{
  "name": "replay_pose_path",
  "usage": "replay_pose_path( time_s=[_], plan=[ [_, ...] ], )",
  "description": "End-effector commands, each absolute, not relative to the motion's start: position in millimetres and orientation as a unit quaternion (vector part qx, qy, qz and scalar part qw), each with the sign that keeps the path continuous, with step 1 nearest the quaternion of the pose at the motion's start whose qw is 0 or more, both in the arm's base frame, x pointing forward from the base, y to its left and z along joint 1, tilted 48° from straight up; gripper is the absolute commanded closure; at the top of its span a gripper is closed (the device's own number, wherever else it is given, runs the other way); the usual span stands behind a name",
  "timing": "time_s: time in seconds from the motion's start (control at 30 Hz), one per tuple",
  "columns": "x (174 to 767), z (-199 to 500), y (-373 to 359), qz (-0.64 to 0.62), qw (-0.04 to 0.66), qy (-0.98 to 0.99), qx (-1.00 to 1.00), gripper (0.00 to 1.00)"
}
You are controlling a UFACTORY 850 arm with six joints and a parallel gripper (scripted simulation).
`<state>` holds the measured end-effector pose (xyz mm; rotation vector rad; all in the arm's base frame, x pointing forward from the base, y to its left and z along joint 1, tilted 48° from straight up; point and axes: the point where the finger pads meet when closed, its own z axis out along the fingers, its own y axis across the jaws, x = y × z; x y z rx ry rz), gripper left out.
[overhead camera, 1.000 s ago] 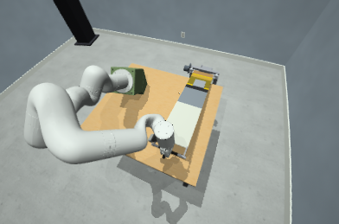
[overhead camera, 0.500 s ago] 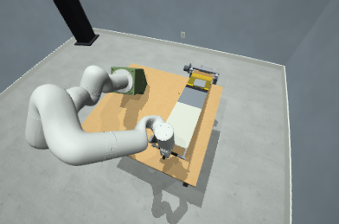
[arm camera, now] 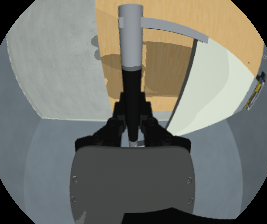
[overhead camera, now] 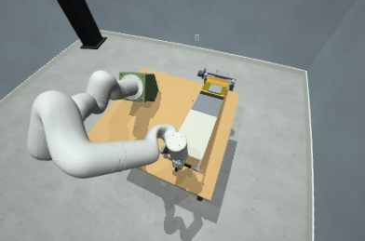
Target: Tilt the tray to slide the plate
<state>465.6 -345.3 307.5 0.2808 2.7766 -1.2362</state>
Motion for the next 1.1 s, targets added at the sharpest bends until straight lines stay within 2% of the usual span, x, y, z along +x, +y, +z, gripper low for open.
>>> replay_pose_path(
  time_s=[0.0,0.17,0.33,0.53,0.73,0.9,1.07],
  plan=[
    [467.3,309.8,-342.2,-0.405,0.046,0.909,0.092,1.00],
    [469.7,342.0,-285.0,-0.405,0.046,0.909,0.092,1.00],
    [467.3,309.8,-342.2,-0.405,0.046,0.909,0.092,1.00],
    [467.2,307.4,-346.3,-0.405,0.046,0.909,0.092,1.00],
    [469.7,341.8,-285.2,-0.405,0.046,0.909,0.092,1.00],
    [467.3,309.7,-342.5,-0.405,0.046,0.909,0.092,1.00],
    [467.2,307.2,-346.5,-0.405,0.046,0.909,0.092,1.00]
  ],
)
